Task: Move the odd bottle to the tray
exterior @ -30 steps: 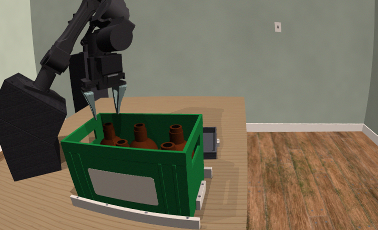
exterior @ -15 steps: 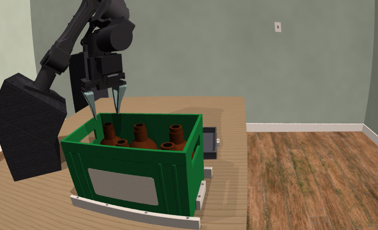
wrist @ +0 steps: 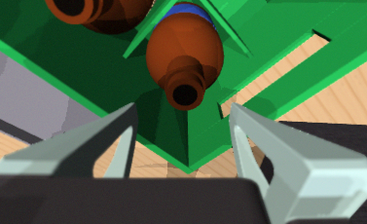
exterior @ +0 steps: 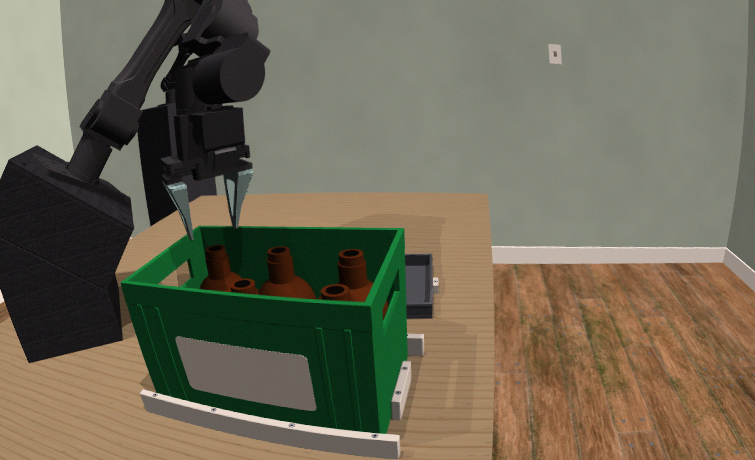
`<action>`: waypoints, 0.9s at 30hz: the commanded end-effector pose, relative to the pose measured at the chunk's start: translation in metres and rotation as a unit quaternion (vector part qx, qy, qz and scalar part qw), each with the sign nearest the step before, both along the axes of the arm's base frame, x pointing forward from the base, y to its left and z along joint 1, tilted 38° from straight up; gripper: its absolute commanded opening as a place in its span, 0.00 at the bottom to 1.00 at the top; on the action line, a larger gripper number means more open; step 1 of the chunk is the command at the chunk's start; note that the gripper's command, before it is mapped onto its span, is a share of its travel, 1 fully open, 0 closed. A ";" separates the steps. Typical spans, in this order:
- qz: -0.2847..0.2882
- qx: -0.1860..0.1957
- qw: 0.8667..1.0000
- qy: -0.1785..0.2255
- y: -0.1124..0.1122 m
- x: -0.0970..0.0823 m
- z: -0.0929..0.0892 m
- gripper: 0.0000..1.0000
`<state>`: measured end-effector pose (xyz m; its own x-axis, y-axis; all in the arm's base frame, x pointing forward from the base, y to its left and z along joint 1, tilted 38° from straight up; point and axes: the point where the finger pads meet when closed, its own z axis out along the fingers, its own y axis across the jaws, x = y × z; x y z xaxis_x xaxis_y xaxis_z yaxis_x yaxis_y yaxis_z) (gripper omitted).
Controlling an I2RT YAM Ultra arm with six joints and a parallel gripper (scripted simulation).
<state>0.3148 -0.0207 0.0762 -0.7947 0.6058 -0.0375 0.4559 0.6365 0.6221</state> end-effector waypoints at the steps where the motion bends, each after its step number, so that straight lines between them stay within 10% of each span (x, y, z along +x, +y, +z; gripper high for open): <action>1: -0.005 -0.001 1.000 0.006 -0.002 0.000 -0.005 0.61; 27: -0.006 0.000 1.000 0.008 -0.005 -0.002 -0.008 0.61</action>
